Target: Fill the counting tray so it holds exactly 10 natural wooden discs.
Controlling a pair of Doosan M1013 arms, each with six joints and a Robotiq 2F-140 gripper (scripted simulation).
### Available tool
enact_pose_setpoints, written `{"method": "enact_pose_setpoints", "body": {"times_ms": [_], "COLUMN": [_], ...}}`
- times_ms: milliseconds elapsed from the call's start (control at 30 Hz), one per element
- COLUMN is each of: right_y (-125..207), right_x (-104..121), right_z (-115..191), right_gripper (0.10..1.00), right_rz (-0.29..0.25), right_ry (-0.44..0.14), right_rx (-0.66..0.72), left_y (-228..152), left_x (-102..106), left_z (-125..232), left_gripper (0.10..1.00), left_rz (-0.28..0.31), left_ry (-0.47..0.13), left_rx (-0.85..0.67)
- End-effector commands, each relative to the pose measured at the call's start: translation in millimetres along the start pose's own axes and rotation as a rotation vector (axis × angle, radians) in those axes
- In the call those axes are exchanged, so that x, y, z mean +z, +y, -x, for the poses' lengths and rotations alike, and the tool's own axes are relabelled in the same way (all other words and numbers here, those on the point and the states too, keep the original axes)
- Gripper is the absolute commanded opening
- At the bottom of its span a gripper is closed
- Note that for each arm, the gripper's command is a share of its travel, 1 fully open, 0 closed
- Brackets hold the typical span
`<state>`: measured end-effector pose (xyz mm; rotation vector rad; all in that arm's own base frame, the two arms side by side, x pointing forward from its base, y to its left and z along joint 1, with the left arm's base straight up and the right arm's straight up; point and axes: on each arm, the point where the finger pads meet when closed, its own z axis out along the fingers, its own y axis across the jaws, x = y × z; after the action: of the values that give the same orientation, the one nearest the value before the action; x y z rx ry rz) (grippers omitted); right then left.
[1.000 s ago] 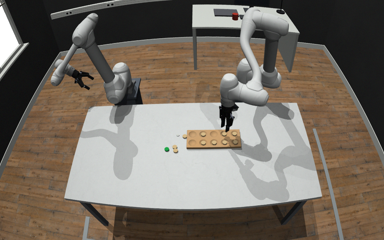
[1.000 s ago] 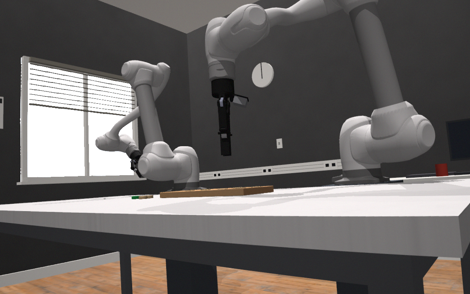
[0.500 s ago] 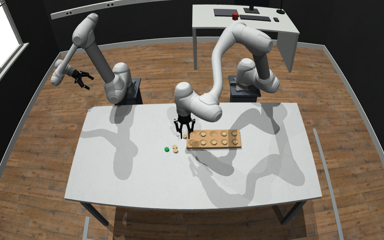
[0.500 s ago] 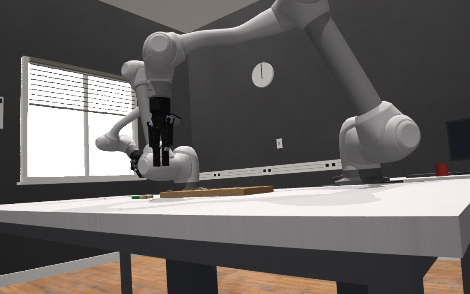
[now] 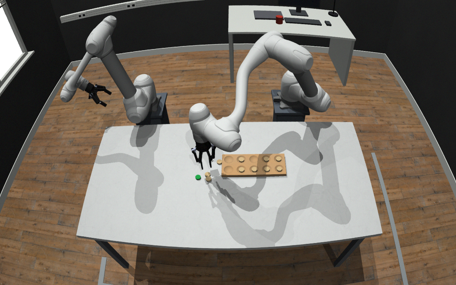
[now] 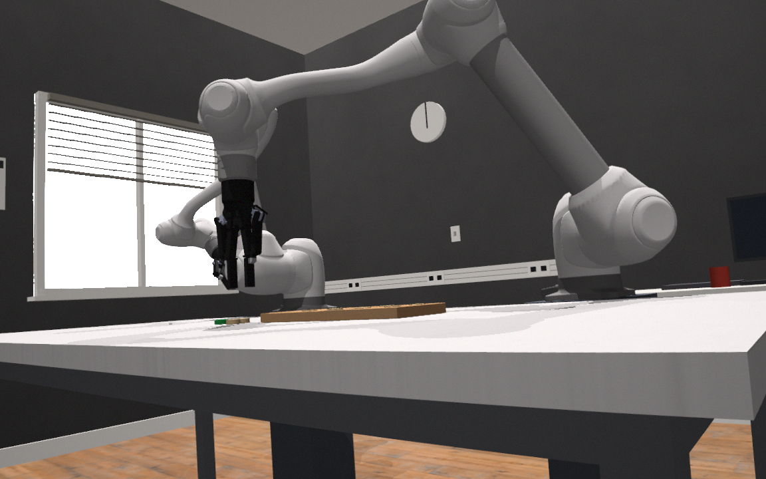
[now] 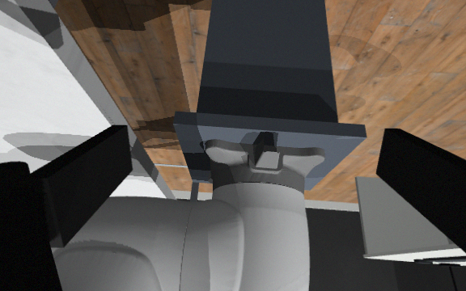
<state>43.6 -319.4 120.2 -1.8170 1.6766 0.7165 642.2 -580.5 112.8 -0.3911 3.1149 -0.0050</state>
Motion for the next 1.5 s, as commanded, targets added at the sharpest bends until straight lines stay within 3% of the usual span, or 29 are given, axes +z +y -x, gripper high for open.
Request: {"method": "enact_pose_setpoints", "body": {"times_ms": [0, 33, 133, 467, 500, 733, 867, 1100, 1300, 1467], "right_y": [2, 2, 2, 2, 2, 2, 2, 2, 2, 2], "right_x": [-1, -1, -1, -1, -1, -1, -1, -1, -1, -1], "right_z": [0, 0, 0, 0, 0, 0, 0, 0, 0, 0], "right_gripper": [1.000, 1.000, 1.000, 1.000, 1.000, 1.000, 1.000, 1.000, 1.000, 1.000], "right_rz": [0.004, 0.004, 0.004, 0.004, 0.004, 0.004, 0.004, 0.004, 0.004, 0.004], "right_ry": [0.009, 0.009, 0.009, 0.009, 0.009, 0.009, 0.009, 0.009, 0.009, 0.009], "right_rx": [0.007, 0.007, 0.007, 0.007, 0.007, 0.007, 0.007, 0.007, 0.007, 0.007], "left_y": [2, 2, 2, 1, 1, 1, 0, 0, 1, 29], "left_x": [57, 71, 77, 75, 75, 74, 49, -24, -27, -30], "left_z": [-1, -1, -1, 0, 0, 0, 0, 0, 0, 5], "left_gripper": [0.351, 0.351, 0.351, 0.351, 0.099, 0.099, 0.099, 0.099, 0.099, 0.099], "left_rz": [0.004, 0.004, 0.004, 0.001, 0.001, 0.001, 0.000, 0.000, 0.003, -0.001], "left_ry": [0.002, 0.002, 0.002, 0.000, 0.000, 0.000, -0.001, -0.001, 0.001, -0.001], "left_rx": [-0.003, -0.002, -0.002, -0.002, -0.002, -0.002, -0.002, -0.002, -0.002, 0.001]}}
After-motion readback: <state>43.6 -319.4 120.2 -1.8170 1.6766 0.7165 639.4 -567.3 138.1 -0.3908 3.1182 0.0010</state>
